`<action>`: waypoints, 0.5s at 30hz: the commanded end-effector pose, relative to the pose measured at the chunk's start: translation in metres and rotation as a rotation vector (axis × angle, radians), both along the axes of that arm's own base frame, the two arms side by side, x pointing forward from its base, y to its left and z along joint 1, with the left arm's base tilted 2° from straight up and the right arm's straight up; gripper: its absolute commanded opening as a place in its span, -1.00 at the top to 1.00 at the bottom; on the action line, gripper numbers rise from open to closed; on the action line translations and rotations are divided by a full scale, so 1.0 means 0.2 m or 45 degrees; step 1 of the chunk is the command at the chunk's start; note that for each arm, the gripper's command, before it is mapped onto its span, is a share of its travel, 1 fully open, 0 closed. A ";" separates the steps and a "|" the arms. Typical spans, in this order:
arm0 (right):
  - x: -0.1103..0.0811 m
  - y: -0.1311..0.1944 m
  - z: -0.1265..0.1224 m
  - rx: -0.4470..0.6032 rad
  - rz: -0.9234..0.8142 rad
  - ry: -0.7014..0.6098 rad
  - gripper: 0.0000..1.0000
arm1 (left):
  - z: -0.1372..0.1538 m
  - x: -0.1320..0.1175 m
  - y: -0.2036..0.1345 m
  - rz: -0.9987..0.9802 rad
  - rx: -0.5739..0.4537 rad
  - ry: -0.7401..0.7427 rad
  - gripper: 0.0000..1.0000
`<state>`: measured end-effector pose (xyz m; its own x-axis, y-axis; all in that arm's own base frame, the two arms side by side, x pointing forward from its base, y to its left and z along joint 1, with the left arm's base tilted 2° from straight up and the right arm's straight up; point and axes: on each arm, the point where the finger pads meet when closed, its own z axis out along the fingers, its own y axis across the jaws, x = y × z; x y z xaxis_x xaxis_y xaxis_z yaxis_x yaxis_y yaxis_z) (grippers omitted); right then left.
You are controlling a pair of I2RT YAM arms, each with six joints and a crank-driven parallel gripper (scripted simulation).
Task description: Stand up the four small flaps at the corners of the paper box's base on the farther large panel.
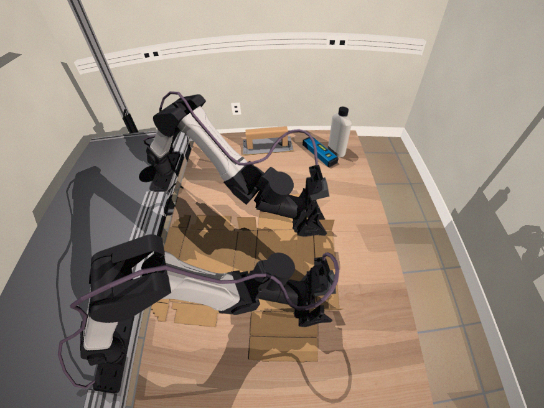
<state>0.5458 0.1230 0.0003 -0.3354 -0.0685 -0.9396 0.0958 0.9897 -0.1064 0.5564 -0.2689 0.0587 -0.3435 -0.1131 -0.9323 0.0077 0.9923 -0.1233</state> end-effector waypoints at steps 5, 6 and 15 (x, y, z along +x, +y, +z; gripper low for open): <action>-0.05 -0.02 -0.14 0.028 0.004 0.081 -0.62 | 0.13 0.01 0.00 -0.004 -0.030 -0.061 -0.03; -0.05 -0.02 -0.14 0.054 0.004 0.079 -0.62 | 0.13 0.01 0.00 -0.003 -0.030 -0.061 -0.03; -0.02 -0.05 0.00 0.130 0.046 0.017 -0.62 | 0.11 0.04 -0.04 -0.023 -0.031 -0.063 -0.03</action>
<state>0.5453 0.1197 -0.0028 -0.3342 0.0043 -0.9425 0.0723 0.9972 -0.0211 0.5542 -0.2700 0.0583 -0.3459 -0.1107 -0.9317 0.0139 0.9923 -0.1230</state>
